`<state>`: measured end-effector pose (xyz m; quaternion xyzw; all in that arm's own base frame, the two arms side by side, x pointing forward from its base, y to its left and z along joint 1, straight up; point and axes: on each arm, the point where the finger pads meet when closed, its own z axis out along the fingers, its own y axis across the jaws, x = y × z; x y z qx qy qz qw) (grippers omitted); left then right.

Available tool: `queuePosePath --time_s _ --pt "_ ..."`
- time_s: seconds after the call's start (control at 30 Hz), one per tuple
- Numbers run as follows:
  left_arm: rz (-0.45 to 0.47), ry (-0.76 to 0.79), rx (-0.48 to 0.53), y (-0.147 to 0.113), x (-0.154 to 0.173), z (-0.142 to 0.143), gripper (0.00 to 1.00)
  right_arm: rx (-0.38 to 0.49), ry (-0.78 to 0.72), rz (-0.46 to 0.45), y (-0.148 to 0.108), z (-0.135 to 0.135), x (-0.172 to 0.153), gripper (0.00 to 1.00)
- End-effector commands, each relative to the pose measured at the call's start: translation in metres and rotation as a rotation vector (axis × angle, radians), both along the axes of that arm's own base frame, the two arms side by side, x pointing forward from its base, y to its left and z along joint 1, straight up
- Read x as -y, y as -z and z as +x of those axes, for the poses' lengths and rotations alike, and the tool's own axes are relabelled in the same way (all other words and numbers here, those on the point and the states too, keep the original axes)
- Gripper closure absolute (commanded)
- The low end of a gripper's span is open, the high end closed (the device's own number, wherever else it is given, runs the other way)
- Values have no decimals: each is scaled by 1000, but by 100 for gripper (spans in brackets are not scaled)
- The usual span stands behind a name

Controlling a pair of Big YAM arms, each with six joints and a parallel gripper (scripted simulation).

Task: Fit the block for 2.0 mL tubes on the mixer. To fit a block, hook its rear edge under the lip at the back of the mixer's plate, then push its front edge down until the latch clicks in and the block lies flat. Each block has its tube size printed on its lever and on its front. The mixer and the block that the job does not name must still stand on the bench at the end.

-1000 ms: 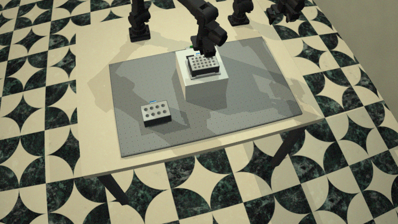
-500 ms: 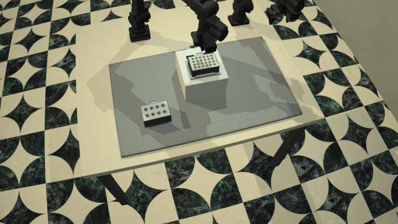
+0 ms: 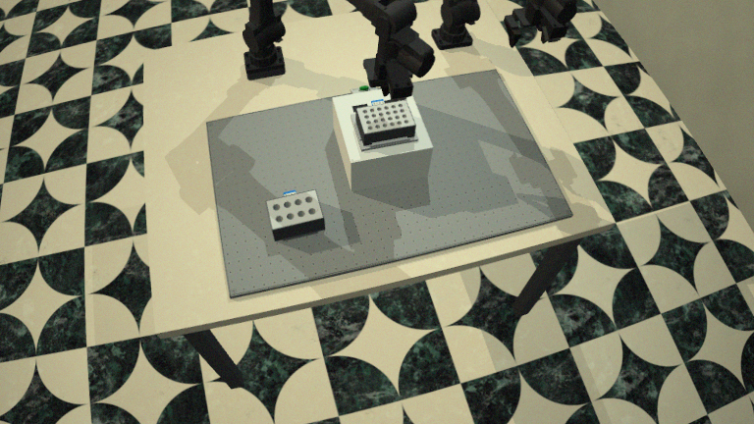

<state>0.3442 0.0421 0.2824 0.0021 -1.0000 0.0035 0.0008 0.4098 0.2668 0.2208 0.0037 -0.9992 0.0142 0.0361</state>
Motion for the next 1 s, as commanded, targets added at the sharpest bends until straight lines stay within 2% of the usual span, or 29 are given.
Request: queuePosePath --time_s 0.0,0.1,0.13,0.27,0.43,0.67,0.73,0.8,0.97 --pt "1 13 8 -1 2 3 0 32 9 20 -8 6 -6 100" --pt "3 13 20 -6 1 5 0 32 19 20 -9 5 0 100" --pt "3 13 24 -7 1 6 0 28 20 18 -11 3 3 0" --pt "4 13 33 -11 1 8 0 24 17 15 -16 0 7 0" --pt "7 13 53 -19 0 12 0 40 7 25 -37 1 10 0" --pt "9 13 64 -23 0 14 0 61 -12 38 -53 5 3 0" --pt "9 13 66 -24 0 14 0 80 -15 40 -55 -1 17 0" --pt "9 13 66 -24 0 14 0 80 -15 40 -55 -1 17 0" --pt "10 13 72 -26 0 15 0 75 -4 42 -55 -14 50 0"
